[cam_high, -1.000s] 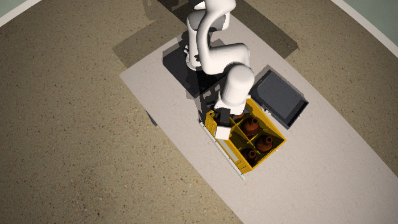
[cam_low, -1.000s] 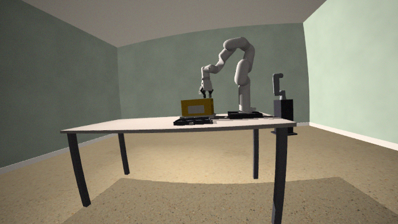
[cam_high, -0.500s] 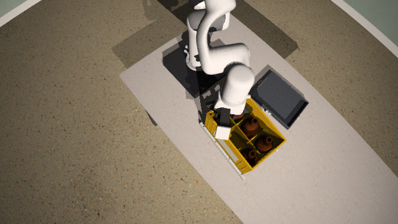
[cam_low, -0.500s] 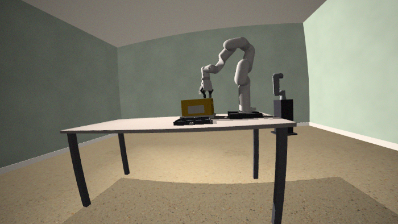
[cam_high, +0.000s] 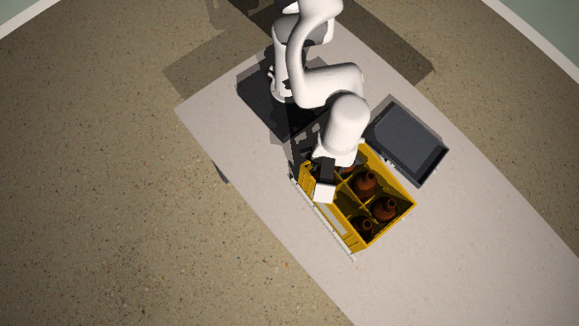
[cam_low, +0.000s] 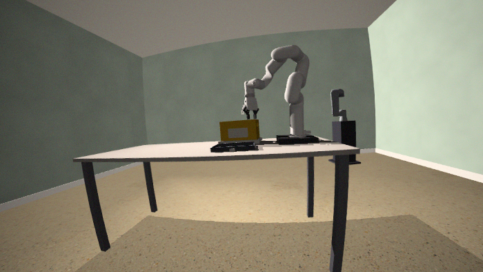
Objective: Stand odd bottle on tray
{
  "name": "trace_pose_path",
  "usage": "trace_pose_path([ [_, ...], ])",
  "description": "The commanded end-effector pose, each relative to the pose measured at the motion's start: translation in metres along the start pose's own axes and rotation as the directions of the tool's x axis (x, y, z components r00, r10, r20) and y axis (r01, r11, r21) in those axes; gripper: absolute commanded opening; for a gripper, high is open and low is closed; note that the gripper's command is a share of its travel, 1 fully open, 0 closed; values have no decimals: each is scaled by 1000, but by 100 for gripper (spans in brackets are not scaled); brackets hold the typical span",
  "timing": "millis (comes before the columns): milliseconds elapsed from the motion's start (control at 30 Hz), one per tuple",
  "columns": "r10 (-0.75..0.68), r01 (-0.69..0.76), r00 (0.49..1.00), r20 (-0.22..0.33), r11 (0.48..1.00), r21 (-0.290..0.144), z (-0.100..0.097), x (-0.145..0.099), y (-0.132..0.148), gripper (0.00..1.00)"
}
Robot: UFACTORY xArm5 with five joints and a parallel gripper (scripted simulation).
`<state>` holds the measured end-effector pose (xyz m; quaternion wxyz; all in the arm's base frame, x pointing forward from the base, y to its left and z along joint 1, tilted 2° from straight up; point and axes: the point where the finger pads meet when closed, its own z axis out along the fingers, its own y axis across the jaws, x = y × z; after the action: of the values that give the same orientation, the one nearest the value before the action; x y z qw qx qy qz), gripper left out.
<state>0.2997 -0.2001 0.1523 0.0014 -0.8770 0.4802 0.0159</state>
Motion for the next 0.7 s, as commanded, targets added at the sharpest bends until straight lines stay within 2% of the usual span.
trace_pose_path([
  [0, 0, 0, 1000, -3, 1000, 1, -1, 1, 0, 65],
  [667, 0, 0, 1000, -3, 1000, 1, 1, 1, 0, 65],
])
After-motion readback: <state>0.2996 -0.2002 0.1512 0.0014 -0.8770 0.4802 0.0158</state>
